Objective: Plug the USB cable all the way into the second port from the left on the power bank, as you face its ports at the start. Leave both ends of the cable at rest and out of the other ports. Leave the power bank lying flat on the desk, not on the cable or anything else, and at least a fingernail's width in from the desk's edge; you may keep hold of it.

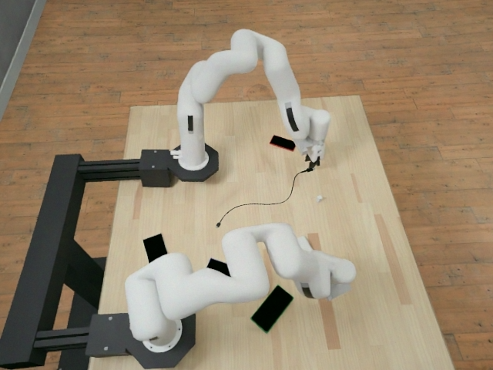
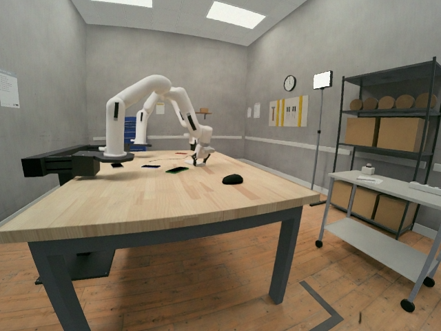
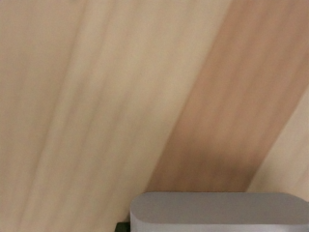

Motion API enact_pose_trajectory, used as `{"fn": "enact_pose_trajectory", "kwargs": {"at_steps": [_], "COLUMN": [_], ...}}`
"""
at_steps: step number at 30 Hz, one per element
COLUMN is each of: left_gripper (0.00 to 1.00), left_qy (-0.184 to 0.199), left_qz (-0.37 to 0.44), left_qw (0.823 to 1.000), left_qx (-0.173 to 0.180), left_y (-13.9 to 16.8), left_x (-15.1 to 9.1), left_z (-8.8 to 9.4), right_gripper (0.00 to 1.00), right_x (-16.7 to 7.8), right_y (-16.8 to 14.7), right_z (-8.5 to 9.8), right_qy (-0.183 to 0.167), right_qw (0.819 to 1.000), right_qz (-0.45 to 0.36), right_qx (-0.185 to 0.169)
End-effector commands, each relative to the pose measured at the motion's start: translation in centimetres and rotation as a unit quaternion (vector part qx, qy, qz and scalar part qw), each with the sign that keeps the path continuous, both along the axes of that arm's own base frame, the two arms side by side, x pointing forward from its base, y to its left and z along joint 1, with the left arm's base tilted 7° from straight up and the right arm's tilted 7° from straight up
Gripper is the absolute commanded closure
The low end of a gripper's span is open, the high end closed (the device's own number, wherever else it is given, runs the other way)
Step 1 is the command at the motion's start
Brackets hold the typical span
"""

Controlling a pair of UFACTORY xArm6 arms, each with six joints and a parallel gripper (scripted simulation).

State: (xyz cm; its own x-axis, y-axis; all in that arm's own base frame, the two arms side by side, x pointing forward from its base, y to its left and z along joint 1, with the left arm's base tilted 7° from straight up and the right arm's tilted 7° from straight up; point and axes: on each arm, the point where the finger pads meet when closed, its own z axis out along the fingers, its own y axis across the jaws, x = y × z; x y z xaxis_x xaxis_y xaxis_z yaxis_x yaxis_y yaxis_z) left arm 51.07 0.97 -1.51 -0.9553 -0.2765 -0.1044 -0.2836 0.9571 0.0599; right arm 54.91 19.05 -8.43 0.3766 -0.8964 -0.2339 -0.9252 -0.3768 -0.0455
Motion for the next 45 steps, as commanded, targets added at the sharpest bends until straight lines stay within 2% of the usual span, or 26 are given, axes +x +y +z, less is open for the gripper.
{"fn": "enact_pose_trajectory", "kwargs": {"at_steps": [1,3,11,14,28,31,36,39,40,45], "left_gripper": [0.65,0.65,0.65,0.65,0.65,0.65,0.65,0.65,0.99,0.99], "left_qy": [-0.002,-0.002,-0.002,-0.003,-0.003,-0.004,-0.002,-0.004,-0.003,-0.003], "left_qz": [0.000,0.000,0.000,0.000,0.000,0.000,0.000,0.000,0.000,0.000], "left_qw": [1.000,1.000,1.000,1.000,1.000,1.000,1.000,1.000,1.000,1.000], "left_qx": [0.000,0.000,0.001,0.001,0.001,0.001,0.001,0.001,0.001,0.001], "left_y": [0.0,0.0,0.2,0.2,0.4,0.4,0.5,0.4,0.5,0.5], "left_x": [0.2,0.2,0.3,0.3,0.6,0.6,0.6,0.7,0.7,0.7], "left_z": [0.2,0.2,-1.8,-1.5,-4.3,-4.0,-5.3,-4.9,-4.9,-4.9], "right_gripper": [1.00,1.00,1.00,1.00,1.00,1.00,1.00,1.00,1.00,1.00], "right_x": [0.2,0.2,0.2,0.2,0.2,0.2,0.2,0.2,0.2,0.2], "right_y": [0.1,0.1,0.1,0.1,0.1,0.1,0.1,0.1,0.1,0.1], "right_z": [0.2,0.2,0.2,0.2,0.2,0.2,0.2,0.2,0.2,0.2], "right_qy": [-0.002,-0.002,-0.002,-0.002,-0.002,-0.002,-0.002,-0.002,-0.002,-0.002], "right_qw": [1.000,1.000,1.000,1.000,1.000,1.000,1.000,1.000,1.000,1.000], "right_qz": [0.000,0.000,0.000,0.000,0.000,0.000,0.000,0.000,0.000,0.000], "right_qx": [0.001,0.001,0.001,0.001,0.001,0.001,0.001,0.001,0.001,0.001]}}
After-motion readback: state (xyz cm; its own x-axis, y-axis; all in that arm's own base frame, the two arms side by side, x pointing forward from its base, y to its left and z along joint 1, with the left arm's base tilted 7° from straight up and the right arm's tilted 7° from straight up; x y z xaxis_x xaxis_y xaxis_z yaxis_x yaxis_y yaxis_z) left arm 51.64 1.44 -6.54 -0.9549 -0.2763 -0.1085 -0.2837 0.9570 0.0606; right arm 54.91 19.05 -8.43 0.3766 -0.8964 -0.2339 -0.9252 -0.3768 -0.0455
